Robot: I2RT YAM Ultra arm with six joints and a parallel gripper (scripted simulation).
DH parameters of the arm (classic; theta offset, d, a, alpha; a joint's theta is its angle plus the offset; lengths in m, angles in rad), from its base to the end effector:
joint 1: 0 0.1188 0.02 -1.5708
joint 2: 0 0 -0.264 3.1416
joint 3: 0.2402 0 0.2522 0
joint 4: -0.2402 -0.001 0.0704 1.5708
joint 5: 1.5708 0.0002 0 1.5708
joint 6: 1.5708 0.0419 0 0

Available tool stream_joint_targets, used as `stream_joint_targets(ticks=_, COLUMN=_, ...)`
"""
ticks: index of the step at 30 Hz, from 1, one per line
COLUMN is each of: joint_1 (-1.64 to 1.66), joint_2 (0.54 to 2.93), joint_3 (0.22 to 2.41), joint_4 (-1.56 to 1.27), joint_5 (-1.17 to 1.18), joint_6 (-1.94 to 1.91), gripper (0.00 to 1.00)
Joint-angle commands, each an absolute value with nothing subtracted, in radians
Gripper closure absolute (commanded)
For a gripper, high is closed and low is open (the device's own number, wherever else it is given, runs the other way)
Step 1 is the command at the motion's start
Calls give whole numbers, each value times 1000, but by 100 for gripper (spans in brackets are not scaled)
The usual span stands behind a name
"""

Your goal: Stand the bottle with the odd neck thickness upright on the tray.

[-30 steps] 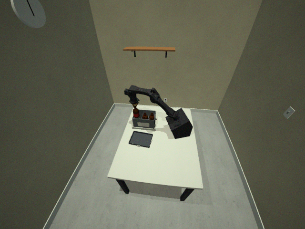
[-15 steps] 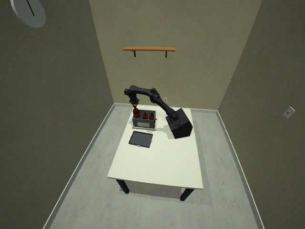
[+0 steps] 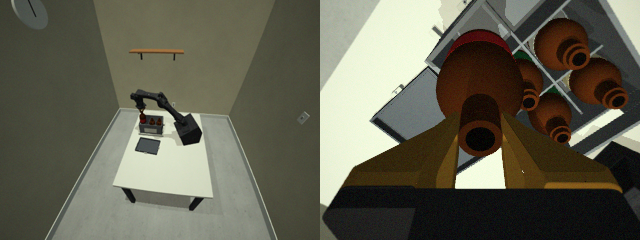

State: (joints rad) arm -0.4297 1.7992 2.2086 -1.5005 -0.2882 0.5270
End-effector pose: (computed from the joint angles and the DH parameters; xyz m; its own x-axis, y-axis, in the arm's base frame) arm 0.3067 -0.1264 0.4303 -0.5561 0.7853 -0.2721 0.6478 0.6147 0.4500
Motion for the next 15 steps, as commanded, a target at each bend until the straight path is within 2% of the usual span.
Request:
stream_joint_targets(ticks=1, joint_1=-451, joint_2=1786, joint_3=2258, joint_4=-1504, joint_5=-288, joint_6=521, gripper=100)
stream_joint_targets(ticks=15, joint_1=-451, joint_2=1787, joint_3=2259, joint_4=-1511, joint_5=-289, joint_6=520, gripper=100)
